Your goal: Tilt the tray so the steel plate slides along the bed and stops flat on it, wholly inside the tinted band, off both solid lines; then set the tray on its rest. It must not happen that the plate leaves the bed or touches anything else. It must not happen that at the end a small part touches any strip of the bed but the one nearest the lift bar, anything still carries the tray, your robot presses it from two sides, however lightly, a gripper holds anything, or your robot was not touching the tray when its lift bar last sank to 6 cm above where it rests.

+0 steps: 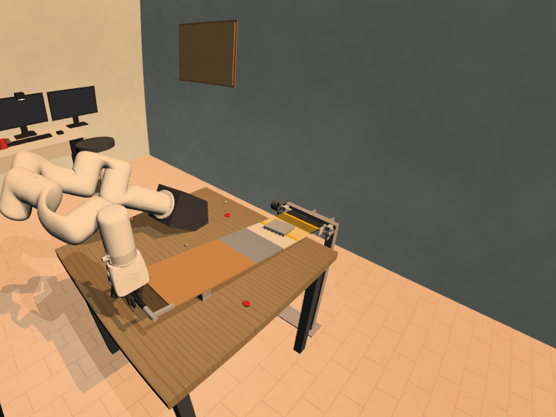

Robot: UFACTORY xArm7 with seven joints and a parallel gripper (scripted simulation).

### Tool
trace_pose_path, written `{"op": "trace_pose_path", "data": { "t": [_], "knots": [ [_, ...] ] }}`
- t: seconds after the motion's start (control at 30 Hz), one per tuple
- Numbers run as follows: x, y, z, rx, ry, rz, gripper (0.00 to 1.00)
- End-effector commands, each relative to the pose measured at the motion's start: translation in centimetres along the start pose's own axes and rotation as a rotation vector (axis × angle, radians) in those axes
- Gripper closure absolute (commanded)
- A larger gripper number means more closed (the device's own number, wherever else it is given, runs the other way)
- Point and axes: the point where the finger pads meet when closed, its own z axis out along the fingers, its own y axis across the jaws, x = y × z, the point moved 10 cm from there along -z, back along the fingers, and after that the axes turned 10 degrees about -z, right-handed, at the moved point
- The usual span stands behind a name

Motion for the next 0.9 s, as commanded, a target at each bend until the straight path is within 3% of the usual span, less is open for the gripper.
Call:
{"op": "trace_pose_path", "data": {
  "t": [0.0,0.2,0.37,0.4,0.47,0.57,0.87],
  "knots": [
    [-0.1,0.0,-0.1,0.001,-0.006,0.000,1.00],
    [-0.1,0.0,0.0,0.001,-0.006,0.000,1.00],
    [-0.3,1.4,-7.6,0.001,-0.006,0.000,1.00],
    [-0.3,1.5,-8.1,0.001,-0.006,0.000,1.00],
    [-0.3,1.1,-6.2,0.001,-0.006,0.000,1.00],
    [-0.1,0.1,-1.1,0.001,-0.006,0.000,1.00],
    [-0.1,0.0,0.0,0.001,-0.006,0.000,1.00]
  ]
}}
